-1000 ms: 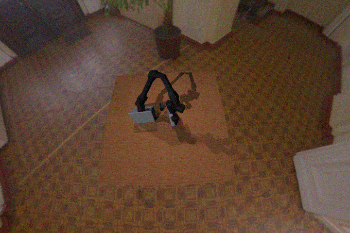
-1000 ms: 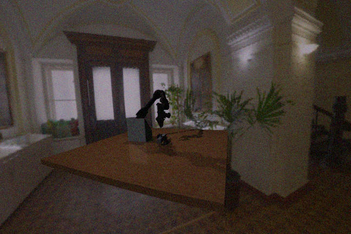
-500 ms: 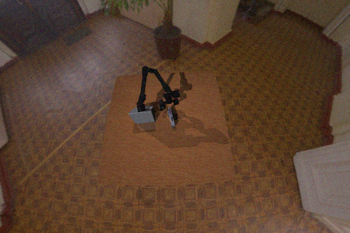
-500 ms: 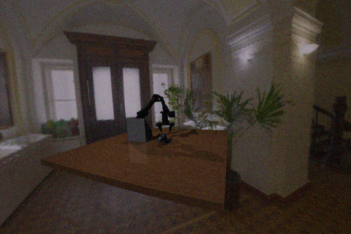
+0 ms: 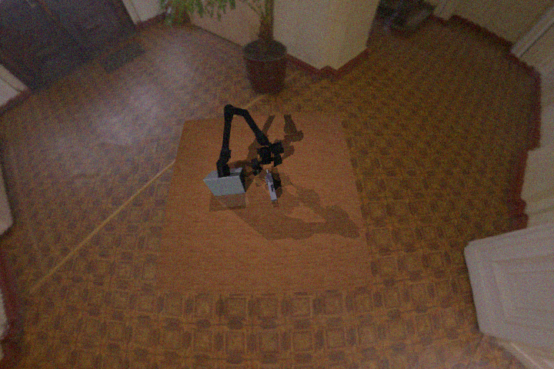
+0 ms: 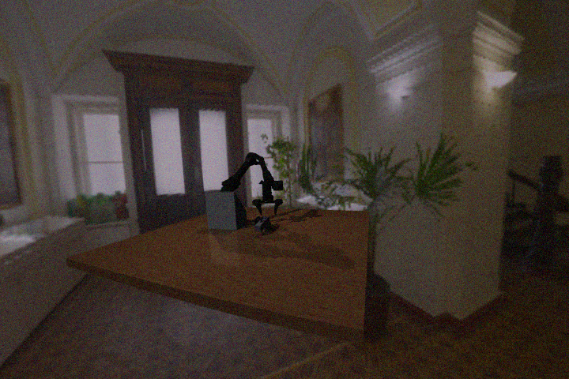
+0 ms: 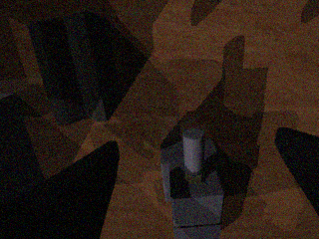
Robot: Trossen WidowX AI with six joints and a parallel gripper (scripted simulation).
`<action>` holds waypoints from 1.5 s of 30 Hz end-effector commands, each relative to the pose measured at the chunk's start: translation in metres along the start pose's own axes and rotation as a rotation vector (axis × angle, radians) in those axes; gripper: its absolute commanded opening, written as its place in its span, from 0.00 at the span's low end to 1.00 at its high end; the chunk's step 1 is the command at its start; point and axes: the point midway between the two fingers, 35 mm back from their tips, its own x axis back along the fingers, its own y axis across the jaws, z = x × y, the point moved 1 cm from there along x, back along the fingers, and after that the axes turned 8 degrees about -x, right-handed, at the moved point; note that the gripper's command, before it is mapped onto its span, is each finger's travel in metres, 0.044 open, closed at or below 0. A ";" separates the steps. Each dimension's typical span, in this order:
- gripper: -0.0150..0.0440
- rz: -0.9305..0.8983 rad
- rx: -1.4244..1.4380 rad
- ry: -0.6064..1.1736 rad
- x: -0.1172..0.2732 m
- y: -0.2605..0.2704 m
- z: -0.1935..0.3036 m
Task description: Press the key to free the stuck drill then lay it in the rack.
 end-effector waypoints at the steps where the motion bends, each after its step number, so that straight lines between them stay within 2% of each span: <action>1: 1.00 0.000 0.008 -0.003 -0.002 0.000 0.000; 36: 1.00 -0.001 0.007 -0.004 -0.051 -0.001 0.013; 45: 0.60 0.000 0.014 -0.007 -0.048 -0.002 0.011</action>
